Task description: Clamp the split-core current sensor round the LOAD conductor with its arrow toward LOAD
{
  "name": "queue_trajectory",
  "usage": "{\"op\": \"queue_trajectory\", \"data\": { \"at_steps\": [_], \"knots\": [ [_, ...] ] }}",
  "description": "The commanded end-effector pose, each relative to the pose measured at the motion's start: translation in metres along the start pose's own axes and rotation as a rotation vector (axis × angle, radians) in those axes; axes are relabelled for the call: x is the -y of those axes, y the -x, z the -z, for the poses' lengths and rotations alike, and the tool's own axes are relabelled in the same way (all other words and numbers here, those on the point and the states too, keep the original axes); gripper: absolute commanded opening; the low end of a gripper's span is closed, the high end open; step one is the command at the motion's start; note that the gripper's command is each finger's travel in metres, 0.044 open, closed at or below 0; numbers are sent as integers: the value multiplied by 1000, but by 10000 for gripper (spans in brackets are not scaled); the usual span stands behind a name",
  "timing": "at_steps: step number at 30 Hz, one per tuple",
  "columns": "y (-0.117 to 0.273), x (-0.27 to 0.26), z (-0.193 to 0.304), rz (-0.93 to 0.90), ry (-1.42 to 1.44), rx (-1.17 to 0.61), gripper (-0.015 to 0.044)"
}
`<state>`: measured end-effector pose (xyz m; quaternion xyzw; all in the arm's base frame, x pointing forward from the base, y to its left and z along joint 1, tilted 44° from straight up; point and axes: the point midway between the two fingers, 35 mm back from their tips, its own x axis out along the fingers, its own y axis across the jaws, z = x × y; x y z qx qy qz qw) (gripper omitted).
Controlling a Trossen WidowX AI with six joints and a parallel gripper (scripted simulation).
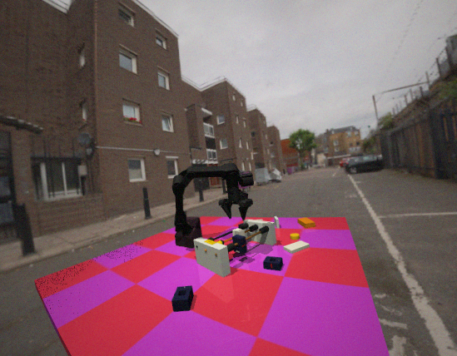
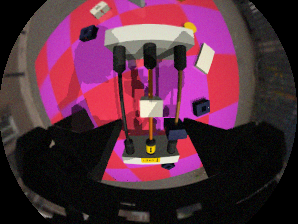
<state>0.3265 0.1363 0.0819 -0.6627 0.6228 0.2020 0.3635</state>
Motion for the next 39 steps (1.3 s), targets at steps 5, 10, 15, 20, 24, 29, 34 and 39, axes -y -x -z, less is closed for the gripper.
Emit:
{"op": "queue_trajectory", "data": {
  "at_steps": [5,10,15,20,24,29,34,39],
  "knots": [
    [0,-1,0,-5,-3,1,440],
    [0,-1,0,-5,-3,1,440],
    [0,-1,0,-5,-3,1,440],
    [5,-3,18,3,-64,76,440],
    [10,-11,44,16,-163,199,440],
    [13,-24,73,50,-280,354,440],
    [13,-40,96,102,-390,506,440],
    [11,-58,113,175,-492,655,440]
  ]
}}
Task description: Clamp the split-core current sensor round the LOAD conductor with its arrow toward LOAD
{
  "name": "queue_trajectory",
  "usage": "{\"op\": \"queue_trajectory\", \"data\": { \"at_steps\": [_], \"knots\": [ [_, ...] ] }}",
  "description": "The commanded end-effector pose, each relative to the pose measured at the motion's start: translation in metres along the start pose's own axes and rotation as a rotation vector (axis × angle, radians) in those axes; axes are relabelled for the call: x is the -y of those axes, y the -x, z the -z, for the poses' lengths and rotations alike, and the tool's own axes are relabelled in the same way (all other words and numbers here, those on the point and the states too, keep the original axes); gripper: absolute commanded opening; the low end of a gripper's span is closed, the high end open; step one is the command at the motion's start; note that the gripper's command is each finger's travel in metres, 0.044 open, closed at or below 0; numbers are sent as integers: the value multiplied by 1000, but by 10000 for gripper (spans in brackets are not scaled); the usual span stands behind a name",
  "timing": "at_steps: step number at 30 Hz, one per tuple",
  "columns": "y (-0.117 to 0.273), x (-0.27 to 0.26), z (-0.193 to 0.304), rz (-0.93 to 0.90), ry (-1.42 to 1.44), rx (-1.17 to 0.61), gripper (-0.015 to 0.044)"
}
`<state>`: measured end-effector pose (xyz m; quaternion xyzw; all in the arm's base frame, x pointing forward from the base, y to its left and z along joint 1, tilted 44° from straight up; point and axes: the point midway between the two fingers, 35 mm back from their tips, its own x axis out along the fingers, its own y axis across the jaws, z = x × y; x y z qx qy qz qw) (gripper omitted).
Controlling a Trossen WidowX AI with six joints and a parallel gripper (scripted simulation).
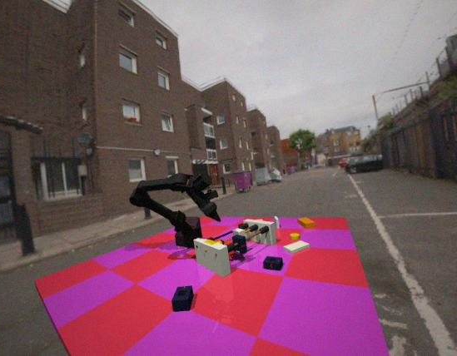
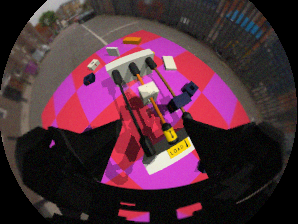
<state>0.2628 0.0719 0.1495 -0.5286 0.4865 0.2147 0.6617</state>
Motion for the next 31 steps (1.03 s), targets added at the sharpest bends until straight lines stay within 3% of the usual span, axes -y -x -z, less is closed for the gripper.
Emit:
{"op": "queue_trajectory", "data": {
  "at_steps": [1,9,26,30,31],
  "knots": [
    [7,-10,18,56,-73,139,440],
    [11,-24,36,172,-167,339,440],
    [12,-19,32,137,-147,275,440],
    [9,-12,22,78,-97,173,440],
    [11,-17,29,113,-125,240,440]
  ]
}}
